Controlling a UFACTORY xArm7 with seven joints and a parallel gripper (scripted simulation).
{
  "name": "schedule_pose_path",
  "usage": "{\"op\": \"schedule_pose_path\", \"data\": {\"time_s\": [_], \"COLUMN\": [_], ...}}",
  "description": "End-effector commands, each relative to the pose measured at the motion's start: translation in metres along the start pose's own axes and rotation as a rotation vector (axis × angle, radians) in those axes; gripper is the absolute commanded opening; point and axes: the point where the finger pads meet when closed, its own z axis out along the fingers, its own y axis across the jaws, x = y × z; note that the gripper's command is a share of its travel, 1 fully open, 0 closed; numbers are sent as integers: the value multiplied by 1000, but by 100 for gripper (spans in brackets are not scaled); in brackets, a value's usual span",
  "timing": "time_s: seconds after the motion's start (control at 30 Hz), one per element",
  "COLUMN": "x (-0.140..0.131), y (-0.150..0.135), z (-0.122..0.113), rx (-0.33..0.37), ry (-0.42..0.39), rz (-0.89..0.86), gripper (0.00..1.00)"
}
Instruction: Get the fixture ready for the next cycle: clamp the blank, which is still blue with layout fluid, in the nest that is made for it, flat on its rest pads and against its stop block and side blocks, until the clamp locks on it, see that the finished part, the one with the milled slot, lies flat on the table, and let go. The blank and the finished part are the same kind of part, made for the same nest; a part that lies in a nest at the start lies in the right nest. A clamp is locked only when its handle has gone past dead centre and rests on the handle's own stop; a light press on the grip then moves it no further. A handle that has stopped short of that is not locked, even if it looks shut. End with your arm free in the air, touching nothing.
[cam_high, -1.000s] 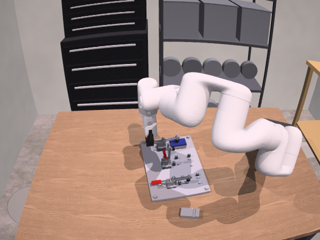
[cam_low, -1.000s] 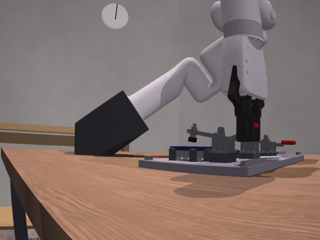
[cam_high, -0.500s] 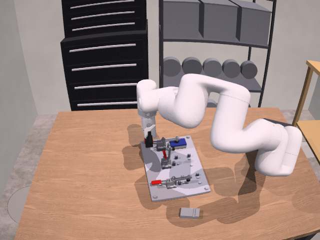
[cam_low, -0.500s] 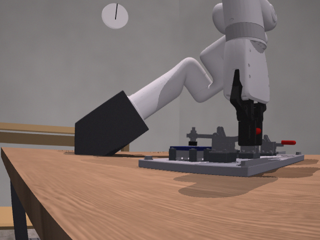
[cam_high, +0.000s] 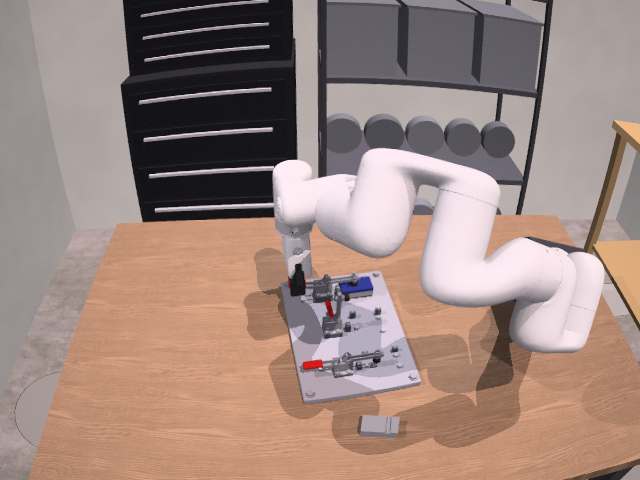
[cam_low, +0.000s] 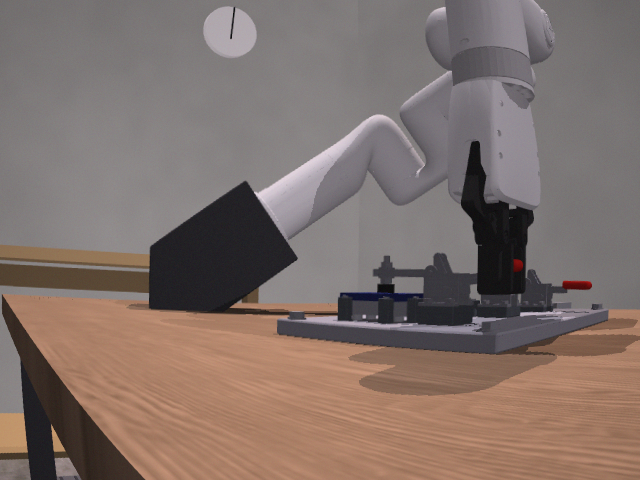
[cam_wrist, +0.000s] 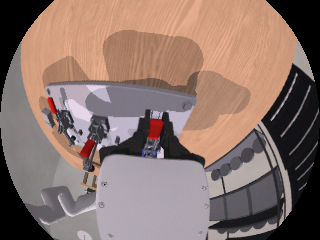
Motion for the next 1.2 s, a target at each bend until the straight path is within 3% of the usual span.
{"op": "schedule_pose_path", "data": {"time_s": [0.0, 1.13, 1.17], "x": [0, 2, 2], "y": [2, 2, 2], "z": [-1, 4, 4], "rx": [-3, -3, -3], "ry": [2, 2, 2], "rz": [1, 1, 1], "gripper": [0, 0, 47]}}
